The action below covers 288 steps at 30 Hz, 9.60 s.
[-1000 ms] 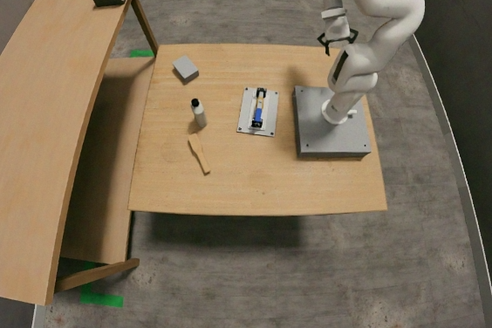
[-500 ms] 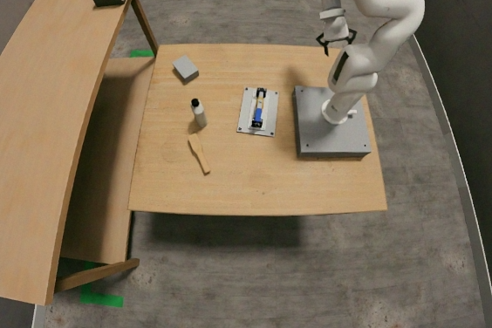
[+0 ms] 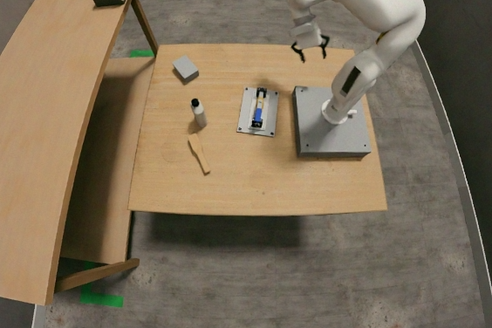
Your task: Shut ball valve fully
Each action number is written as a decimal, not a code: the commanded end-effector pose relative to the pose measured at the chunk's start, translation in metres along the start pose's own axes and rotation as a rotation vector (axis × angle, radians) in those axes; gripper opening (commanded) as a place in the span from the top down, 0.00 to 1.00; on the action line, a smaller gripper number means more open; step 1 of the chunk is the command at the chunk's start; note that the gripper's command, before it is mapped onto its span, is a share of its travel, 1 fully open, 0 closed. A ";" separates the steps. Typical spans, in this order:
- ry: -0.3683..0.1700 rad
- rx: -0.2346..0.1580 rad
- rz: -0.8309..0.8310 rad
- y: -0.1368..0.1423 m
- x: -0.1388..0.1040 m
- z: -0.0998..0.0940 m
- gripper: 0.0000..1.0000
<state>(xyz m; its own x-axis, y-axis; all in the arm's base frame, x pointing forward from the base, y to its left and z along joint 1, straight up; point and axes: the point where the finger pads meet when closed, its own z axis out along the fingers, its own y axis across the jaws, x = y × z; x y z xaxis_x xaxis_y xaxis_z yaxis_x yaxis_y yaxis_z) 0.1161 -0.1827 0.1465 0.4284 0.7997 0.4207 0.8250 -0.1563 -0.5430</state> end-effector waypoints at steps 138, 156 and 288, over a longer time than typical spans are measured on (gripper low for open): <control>-0.517 -0.553 -0.170 0.192 0.251 0.080 0.31; -0.517 -0.553 -0.170 0.206 0.240 0.100 0.31; -0.517 -0.553 -0.170 0.216 0.233 0.113 0.31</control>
<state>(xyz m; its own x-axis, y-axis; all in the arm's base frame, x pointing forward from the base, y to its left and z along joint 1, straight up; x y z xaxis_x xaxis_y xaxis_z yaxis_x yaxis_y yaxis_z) 0.3509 0.0347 0.0447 0.1648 0.9863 -0.0015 0.9863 -0.1648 -0.0056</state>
